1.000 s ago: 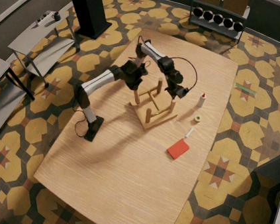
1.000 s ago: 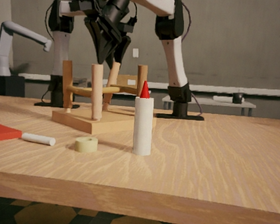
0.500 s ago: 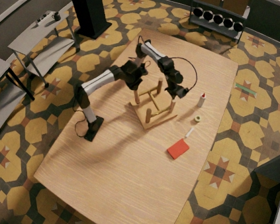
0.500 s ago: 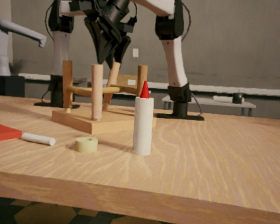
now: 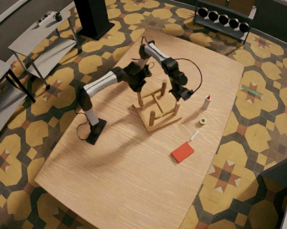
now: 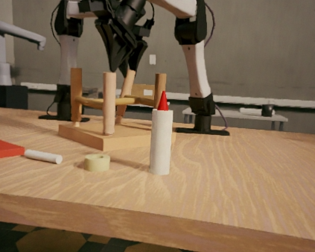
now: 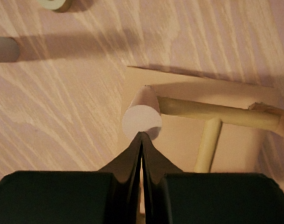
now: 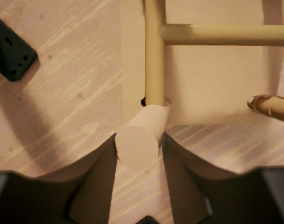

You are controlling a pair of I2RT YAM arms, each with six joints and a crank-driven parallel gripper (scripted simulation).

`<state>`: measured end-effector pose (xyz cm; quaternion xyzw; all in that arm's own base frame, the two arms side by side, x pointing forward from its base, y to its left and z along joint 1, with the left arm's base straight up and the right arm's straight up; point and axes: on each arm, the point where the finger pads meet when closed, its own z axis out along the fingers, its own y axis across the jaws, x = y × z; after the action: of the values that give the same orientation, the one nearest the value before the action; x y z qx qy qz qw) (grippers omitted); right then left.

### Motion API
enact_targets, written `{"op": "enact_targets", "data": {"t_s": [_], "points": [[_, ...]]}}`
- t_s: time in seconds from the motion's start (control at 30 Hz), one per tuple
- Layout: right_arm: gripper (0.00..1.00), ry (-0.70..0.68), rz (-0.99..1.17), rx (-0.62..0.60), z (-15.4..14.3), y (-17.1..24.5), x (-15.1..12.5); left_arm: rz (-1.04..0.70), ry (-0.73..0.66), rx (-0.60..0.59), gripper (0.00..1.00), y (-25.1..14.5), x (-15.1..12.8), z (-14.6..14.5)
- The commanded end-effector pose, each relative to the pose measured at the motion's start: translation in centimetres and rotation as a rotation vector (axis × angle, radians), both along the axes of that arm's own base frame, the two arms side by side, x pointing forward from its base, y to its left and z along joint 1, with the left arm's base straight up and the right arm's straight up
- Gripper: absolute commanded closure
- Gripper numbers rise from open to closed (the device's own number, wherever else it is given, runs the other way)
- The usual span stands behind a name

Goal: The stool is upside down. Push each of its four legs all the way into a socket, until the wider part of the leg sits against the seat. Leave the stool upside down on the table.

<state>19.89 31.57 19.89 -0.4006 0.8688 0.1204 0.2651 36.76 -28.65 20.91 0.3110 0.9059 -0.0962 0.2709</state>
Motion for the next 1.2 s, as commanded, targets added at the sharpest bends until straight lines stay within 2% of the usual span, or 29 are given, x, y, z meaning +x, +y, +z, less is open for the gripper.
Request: {"op": "enact_targets", "data": {"t_s": [0.0,1.17], "points": [[0.70,-0.040,-0.049,-0.016,0.1,-0.8,1.5,0.000,0.059,0.047,1.00,0.5,-0.6,-2.1],[0.70,-0.128,-0.131,-0.114,-0.2,-4.2,4.1,0.001,0.183,0.153,1.00,2.0,-2.4,-5.7]]}}
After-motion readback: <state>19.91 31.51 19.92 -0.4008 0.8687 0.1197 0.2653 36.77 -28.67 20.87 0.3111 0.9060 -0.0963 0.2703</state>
